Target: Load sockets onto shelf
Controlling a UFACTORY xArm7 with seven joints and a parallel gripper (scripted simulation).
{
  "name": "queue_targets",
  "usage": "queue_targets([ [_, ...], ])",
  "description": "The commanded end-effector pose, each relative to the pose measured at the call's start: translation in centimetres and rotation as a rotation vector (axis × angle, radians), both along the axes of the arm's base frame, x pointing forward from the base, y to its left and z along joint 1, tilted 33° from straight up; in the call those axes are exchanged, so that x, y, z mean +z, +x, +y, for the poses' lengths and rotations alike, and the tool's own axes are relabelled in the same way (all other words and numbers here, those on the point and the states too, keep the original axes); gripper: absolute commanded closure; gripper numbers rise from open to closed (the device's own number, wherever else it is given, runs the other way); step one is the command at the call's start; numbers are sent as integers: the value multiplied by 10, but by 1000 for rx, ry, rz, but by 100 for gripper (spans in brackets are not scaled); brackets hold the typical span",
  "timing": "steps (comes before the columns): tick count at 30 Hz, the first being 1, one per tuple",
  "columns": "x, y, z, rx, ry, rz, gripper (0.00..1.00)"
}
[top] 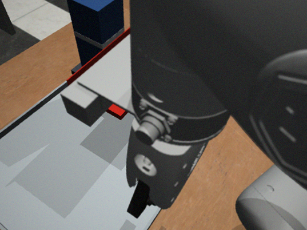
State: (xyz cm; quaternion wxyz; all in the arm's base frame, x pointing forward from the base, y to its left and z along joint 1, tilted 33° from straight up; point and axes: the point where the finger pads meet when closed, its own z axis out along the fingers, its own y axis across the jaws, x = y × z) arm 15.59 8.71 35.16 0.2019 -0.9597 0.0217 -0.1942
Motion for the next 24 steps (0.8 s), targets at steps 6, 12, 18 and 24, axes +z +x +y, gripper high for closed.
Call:
queue_targets([
  [6,2,-1,-1,0,0,-3,100],
  [12,2,-1,-1,0,0,-3,100],
  [18,-2,20,-51,1,15,-16,100],
  [24,-23,39,-110,-2,13,-15,100],
])
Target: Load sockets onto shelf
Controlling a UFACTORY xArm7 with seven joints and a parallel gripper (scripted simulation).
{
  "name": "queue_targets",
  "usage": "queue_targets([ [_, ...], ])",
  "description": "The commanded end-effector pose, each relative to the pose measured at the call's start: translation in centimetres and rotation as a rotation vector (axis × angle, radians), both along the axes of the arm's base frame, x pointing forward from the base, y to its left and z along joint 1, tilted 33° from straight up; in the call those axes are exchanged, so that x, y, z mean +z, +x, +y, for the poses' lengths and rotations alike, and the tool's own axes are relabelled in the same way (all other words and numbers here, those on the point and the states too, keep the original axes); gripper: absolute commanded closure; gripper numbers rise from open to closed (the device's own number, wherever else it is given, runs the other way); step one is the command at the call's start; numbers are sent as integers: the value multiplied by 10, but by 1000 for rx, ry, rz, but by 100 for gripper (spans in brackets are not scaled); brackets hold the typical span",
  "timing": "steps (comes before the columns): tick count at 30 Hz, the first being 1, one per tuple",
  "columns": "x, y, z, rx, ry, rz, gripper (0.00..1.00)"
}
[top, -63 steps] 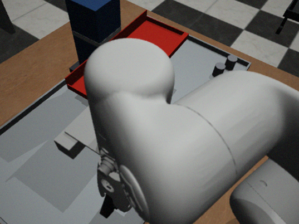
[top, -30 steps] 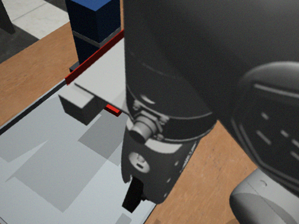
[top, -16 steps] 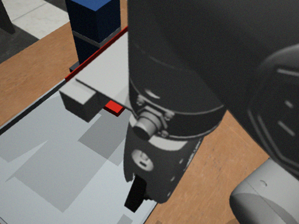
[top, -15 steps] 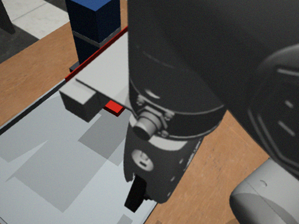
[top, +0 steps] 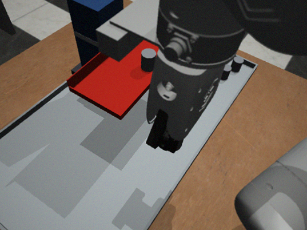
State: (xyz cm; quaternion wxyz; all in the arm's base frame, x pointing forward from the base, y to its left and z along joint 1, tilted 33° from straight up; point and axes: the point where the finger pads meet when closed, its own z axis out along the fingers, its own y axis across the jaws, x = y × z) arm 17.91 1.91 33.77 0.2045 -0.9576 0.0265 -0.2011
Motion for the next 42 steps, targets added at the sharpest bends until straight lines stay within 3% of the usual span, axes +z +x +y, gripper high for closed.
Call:
queue_targets([
  [1,-9,16,-42,9,5,-3,100],
  [2,-22,21,-67,8,-1,2,100],
  [4,-22,21,-67,8,-1,2,100],
  [7,-37,24,-91,8,-10,11,100],
  [22,-37,26,-93,-16,-2,22,100],
  [42,-7,76,-107,-602,237,273,100],
])
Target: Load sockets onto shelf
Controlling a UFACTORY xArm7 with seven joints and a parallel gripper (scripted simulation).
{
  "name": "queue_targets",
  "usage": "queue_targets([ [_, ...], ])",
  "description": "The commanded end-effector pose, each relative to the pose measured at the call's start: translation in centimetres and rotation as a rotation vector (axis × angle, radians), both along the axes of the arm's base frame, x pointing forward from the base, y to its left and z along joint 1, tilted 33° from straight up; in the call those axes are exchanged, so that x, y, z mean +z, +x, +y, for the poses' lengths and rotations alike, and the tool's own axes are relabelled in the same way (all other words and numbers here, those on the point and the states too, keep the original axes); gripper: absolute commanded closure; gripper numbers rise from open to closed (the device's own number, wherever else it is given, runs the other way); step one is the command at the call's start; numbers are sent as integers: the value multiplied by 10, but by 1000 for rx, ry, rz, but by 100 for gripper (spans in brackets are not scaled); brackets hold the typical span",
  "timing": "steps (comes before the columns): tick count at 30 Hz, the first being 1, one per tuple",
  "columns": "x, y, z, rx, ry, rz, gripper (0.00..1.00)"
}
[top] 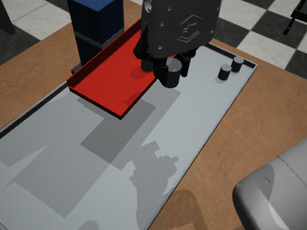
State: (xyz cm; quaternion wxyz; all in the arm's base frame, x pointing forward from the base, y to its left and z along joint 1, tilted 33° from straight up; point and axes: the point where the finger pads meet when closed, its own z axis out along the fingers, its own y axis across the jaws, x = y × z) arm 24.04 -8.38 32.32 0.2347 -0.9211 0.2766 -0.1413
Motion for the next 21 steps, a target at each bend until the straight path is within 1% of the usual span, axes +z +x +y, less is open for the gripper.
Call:
queue_targets([
  [1,8,15,-4,-152,59,71,100],
  [2,11,23,-5,-227,93,102,100],
  [3,11,23,-5,-227,93,102,100],
  [4,14,31,-6,-301,128,133,100],
  [6,14,31,-6,-301,128,133,100],
  [7,16,39,-7,-372,163,163,100],
  [8,16,39,-7,-372,163,163,100],
  [9,18,47,-7,-439,196,191,100],
  [13,18,47,-7,-439,196,191,100],
  [15,21,62,-8,-559,259,243,100],
  [16,21,62,-8,-559,259,243,100],
  [17,23,69,-8,-610,287,266,100],
  [18,23,69,-8,-610,287,266,100],
  [19,23,75,-8,-654,312,286,100],
  [20,23,75,-8,-654,312,286,100],
  [21,24,80,-8,-691,334,303,100],
])
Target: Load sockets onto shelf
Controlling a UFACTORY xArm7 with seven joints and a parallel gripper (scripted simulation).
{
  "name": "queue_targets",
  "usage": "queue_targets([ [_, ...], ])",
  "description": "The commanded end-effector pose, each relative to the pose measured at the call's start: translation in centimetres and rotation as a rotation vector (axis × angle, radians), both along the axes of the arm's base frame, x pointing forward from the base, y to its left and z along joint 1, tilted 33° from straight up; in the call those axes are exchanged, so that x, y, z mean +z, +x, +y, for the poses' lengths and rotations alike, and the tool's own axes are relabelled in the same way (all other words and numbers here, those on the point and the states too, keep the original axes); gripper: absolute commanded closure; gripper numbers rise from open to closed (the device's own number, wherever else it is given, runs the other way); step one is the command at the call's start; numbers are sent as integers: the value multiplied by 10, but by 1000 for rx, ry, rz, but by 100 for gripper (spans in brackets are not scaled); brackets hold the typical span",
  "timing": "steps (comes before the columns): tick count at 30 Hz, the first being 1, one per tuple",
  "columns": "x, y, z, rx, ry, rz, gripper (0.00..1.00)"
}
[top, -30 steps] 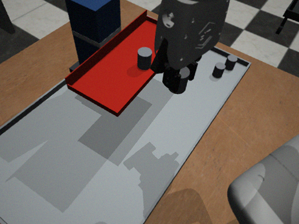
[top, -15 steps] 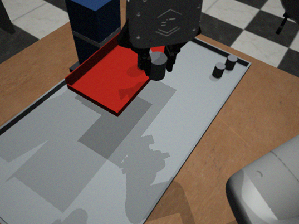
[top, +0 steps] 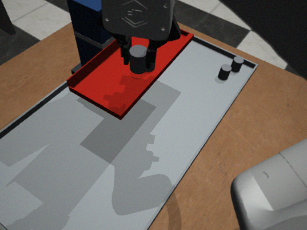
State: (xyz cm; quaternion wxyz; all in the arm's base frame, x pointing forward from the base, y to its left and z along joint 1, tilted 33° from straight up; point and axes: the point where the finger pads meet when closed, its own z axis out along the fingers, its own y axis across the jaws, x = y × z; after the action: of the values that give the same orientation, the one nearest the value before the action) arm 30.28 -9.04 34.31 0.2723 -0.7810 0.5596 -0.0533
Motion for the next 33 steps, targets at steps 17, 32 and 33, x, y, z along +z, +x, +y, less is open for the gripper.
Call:
queue_targets([
  [17,6,30,-2,-225,121,104,100],
  [32,-14,38,8,-226,120,105,100],
  [33,-16,39,9,-226,120,105,100],
])
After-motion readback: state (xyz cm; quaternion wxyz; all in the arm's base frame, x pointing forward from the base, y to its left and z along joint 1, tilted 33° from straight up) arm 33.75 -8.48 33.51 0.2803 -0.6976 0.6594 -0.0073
